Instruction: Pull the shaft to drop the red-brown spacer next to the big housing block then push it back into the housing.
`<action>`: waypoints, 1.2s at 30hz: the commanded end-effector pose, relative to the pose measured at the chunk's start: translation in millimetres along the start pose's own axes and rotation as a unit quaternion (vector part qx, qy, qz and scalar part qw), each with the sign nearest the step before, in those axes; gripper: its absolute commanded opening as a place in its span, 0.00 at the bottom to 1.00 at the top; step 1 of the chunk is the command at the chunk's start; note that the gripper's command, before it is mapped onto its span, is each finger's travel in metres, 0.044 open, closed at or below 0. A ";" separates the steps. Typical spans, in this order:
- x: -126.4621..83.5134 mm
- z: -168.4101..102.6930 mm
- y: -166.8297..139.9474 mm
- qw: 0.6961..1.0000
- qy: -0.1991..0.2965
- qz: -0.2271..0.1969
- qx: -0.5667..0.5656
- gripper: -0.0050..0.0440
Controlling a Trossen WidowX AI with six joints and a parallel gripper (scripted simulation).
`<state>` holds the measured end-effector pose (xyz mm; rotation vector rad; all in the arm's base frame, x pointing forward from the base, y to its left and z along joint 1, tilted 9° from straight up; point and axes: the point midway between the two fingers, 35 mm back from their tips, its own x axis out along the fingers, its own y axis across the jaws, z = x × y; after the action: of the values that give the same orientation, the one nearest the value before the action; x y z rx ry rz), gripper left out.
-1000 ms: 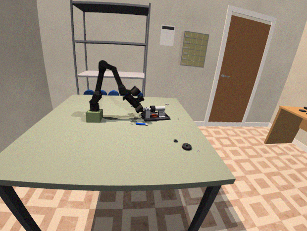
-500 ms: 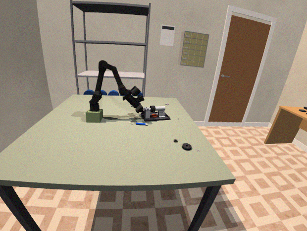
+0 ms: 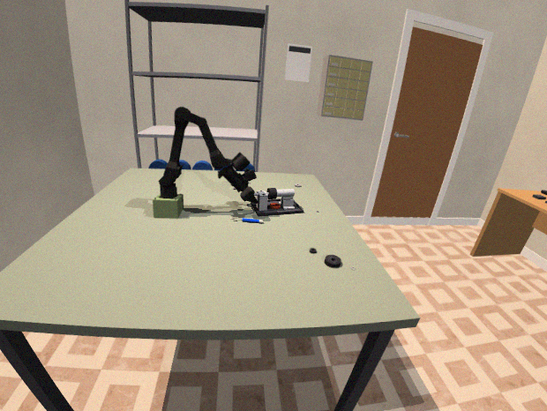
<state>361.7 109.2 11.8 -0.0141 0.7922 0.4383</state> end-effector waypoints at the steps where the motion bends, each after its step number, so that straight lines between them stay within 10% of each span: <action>1: -22.7 12.0 -1.0 1.000 -0.019 -0.001 -0.006 1.00; 6: -59.5 8.1 -0.5 1.000 -0.022 -0.001 -0.006 1.00; 16: -60.6 5.6 -0.3 1.000 -0.021 -0.002 -0.005 1.00; 36: -126.4 -67.6 10.9 1.000 -0.017 -0.001 -0.005 1.00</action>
<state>241.9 64.0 44.7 -0.0112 0.7808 0.4383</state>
